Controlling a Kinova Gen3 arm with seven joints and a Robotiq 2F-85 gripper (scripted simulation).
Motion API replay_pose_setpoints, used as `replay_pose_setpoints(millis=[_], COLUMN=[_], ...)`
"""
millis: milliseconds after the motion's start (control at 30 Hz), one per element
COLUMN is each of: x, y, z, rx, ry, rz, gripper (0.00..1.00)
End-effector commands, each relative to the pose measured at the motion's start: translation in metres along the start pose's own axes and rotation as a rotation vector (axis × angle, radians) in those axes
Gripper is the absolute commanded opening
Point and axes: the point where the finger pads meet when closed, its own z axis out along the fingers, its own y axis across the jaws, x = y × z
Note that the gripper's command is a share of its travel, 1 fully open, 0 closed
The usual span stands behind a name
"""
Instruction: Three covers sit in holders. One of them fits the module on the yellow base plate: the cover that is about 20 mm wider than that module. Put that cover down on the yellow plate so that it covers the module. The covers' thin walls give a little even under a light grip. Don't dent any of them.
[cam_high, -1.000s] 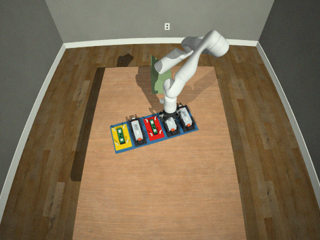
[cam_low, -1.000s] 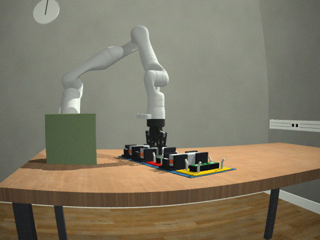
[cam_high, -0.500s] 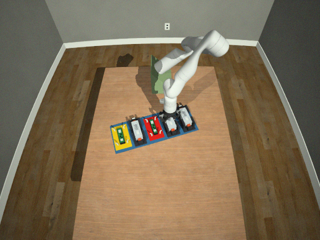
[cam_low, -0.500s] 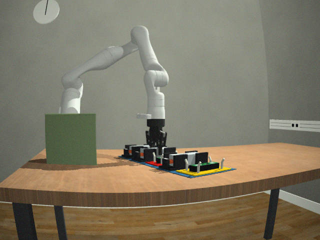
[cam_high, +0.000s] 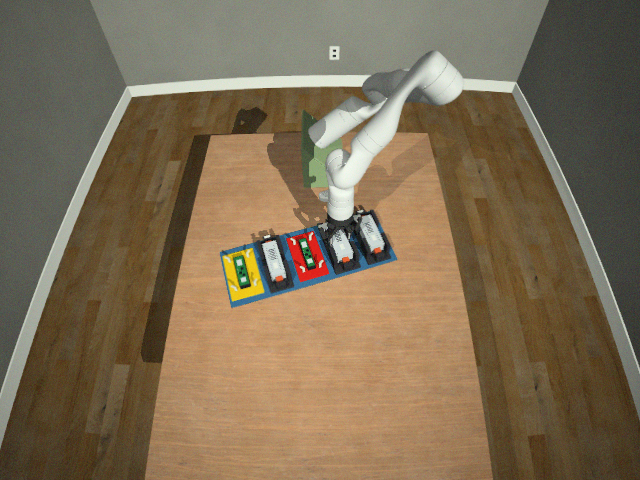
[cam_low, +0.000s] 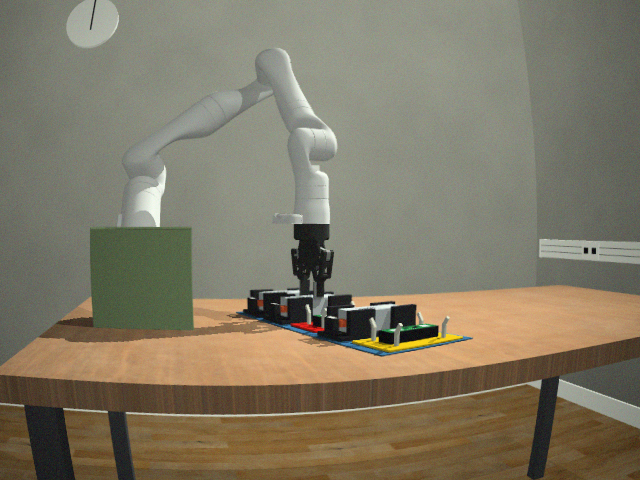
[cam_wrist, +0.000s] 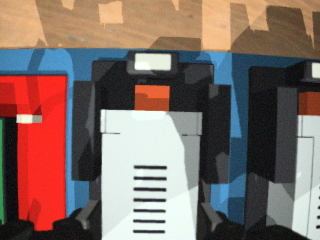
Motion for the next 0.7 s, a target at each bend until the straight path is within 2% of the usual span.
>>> replay_pose_setpoints(millis=[0, 100, 433, 667], x=[-0.001, -0.001, 0.0, 0.0], y=[-0.001, -0.001, 0.0, 0.0], z=[-0.002, -0.002, -0.032, -0.032], rx=[0.001, 0.001, 0.001, 0.001], ry=[-0.001, -0.001, -0.001, -0.001], rz=[0.0, 0.0, 0.0, 0.0], gripper=[0.0, 0.0, 0.0, 0.0])
